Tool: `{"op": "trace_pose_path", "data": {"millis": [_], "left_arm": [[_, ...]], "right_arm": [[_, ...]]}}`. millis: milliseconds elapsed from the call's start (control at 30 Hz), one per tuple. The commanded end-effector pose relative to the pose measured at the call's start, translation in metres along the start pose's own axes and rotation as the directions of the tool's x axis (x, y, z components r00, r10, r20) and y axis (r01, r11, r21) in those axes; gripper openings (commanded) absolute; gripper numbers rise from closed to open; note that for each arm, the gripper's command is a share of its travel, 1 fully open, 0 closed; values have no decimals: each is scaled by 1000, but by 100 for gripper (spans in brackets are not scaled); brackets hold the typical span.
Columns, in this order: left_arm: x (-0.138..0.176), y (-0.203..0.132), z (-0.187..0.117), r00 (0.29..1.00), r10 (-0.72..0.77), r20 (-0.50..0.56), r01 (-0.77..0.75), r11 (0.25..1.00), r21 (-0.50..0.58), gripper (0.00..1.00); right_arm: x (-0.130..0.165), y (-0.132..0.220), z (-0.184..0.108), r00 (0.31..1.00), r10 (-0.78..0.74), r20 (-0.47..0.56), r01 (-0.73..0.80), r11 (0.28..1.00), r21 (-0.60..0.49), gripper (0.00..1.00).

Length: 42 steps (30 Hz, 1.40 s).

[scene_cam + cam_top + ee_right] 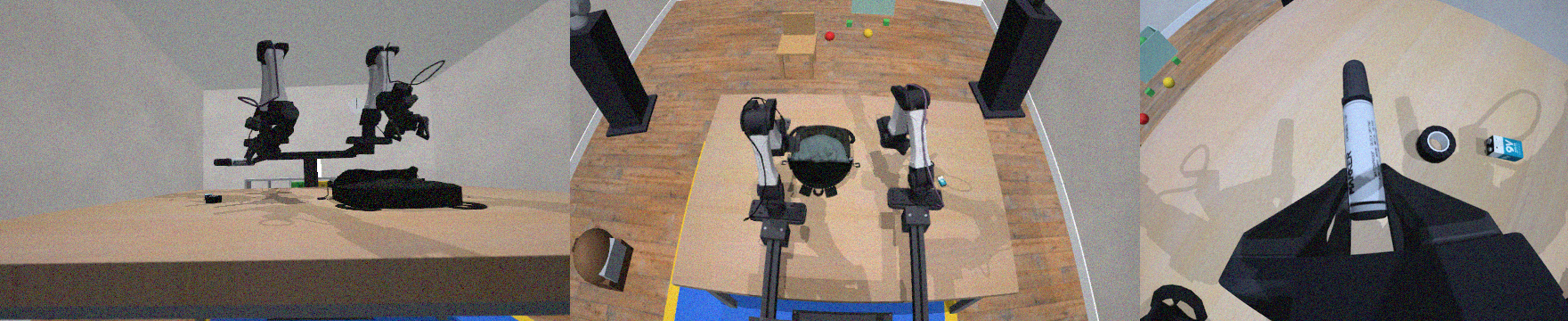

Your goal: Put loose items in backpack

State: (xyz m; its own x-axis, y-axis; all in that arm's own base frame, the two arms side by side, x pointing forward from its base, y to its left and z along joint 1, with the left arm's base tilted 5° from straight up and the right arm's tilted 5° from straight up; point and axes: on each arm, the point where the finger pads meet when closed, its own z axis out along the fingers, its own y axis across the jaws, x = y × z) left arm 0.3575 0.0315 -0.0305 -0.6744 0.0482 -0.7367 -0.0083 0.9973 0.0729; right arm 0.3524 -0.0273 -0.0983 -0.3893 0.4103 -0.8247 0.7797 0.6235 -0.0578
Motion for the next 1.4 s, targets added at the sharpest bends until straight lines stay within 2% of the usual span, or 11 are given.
{"op": "trace_pose_path", "data": {"millis": [0,33,200,400,500,700,967,1033,1067,1233,1367], "left_arm": [[-8,0,-2,1000,6,25,-6,1000,9,90],[-8,0,-2,1000,6,25,-6,1000,9,90],[-8,0,-2,1000,6,25,-6,1000,9,90],[-8,0,-2,1000,6,25,-6,1000,9,90],[-8,0,-2,1000,6,25,-6,1000,9,90],[-8,0,-2,1000,6,25,-6,1000,9,90],[-8,0,-2,1000,6,25,-6,1000,9,90],[-8,0,-2,1000,6,25,-6,1000,9,90],[-8,0,-2,1000,6,25,-6,1000,9,90],[-8,0,-2,1000,6,25,-6,1000,9,90],[-8,0,-2,1000,6,25,-6,1000,9,90]], "right_arm": [[-9,28,-16,999,-17,42,25,983,-181,15],[5,26,-17,997,-67,36,72,978,-196,15],[24,39,-42,981,-183,71,196,919,-341,15],[47,54,-73,941,-309,135,334,800,-497,15],[48,55,-74,936,-321,143,348,786,-512,15],[74,73,-109,872,-429,236,471,604,-642,15],[103,98,-150,774,-508,378,579,328,-746,15],[103,98,-150,774,-508,378,579,328,-746,15],[104,100,-151,764,-514,391,587,302,-751,15],[131,110,-179,673,-559,485,629,87,-772,15],[133,130,-209,632,-520,575,641,-67,-765,15]]}}
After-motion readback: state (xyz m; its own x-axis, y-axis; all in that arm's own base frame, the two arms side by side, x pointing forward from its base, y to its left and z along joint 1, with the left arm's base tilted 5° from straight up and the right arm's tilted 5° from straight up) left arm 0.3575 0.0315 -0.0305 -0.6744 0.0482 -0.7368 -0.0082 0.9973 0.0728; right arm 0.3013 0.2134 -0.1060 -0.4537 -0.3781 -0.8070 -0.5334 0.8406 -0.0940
